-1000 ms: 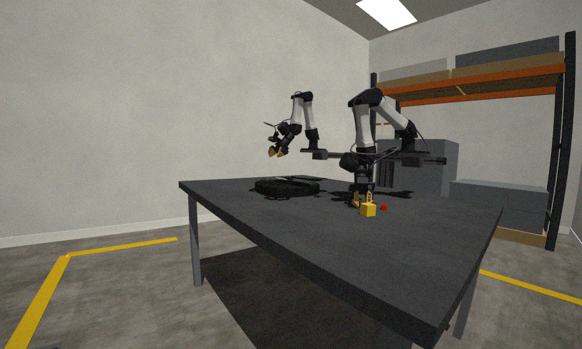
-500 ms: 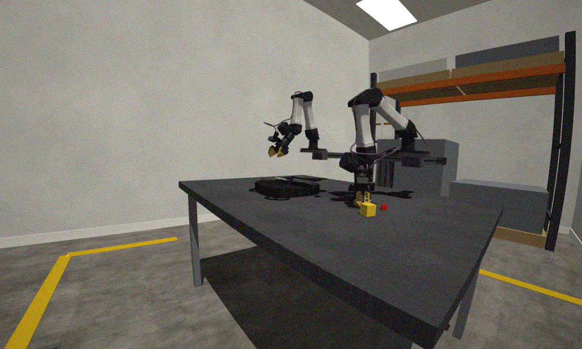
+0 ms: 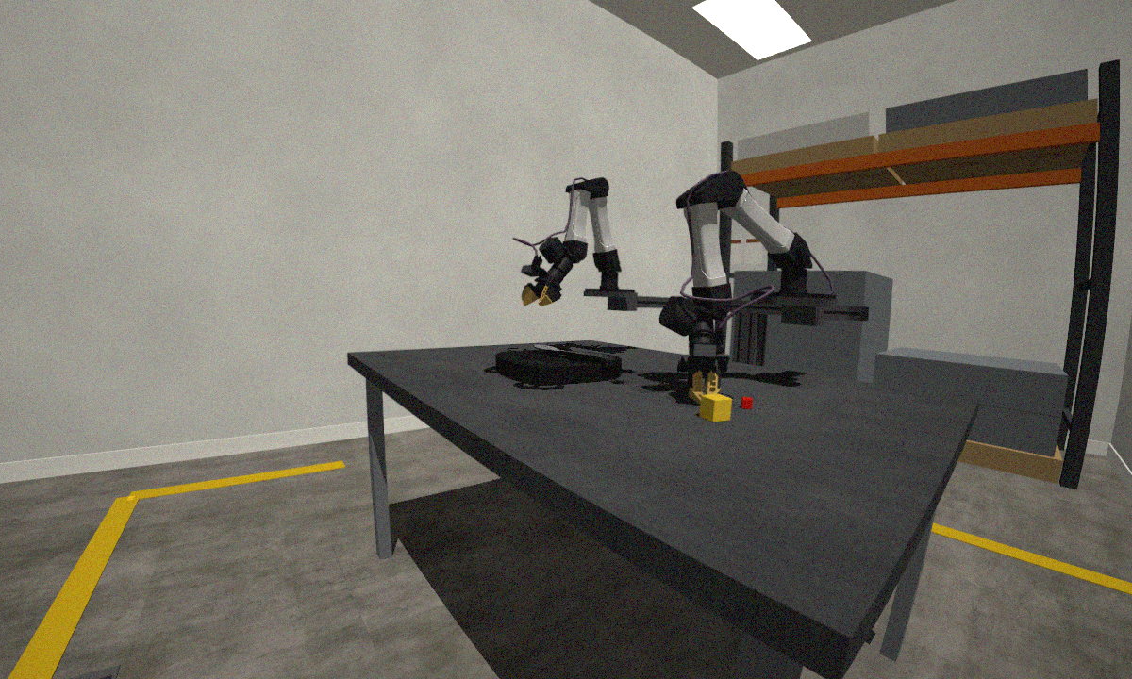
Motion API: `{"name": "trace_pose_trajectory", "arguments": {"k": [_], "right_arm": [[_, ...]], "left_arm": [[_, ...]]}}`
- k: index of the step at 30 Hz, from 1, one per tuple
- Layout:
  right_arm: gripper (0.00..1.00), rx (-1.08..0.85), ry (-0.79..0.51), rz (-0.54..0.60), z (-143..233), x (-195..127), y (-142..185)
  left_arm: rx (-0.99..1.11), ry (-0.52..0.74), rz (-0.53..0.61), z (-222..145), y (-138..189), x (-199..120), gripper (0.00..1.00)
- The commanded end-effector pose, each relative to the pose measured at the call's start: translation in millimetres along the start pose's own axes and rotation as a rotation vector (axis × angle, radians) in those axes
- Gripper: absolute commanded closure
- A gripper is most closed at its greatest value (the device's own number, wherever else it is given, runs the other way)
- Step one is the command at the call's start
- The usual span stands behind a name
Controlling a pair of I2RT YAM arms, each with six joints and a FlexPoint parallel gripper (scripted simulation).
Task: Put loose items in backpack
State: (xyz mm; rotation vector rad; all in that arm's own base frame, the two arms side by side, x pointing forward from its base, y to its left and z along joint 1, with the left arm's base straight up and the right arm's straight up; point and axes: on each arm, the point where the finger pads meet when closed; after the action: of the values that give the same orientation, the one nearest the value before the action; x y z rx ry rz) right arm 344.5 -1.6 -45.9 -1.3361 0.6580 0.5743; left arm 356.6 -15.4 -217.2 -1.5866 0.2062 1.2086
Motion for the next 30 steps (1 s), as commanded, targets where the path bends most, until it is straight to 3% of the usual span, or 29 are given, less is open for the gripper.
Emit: {"name": "trace_pose_trajectory", "arguments": {"k": [1, 7, 30], "right_arm": [[0.1, 0.0, -0.007, -0.034, 0, -1, -12], [0.1, 0.0, -0.007, -0.034, 0, -1, -12], [0.1, 0.0, -0.007, -0.034, 0, -1, -12]], "left_arm": [[-0.012, 0.01, -0.014, -5, -5, -3, 0.97], [-0.012, 0.01, -0.014, -5, -5, -3, 0.97], [-0.022, 0.011, -0.023, 4, -76, -90, 0.97]]}}
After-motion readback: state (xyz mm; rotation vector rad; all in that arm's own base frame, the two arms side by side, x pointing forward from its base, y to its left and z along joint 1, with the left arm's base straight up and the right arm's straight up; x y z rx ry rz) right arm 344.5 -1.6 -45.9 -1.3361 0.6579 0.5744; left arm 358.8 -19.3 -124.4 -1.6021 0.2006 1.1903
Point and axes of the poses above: on each arm, the point where the finger pads meet when closed, its own x axis out along the fingers, its own z axis across the jaws, y = z × x, and after that the axes turned 7 degrees about x, right-handed
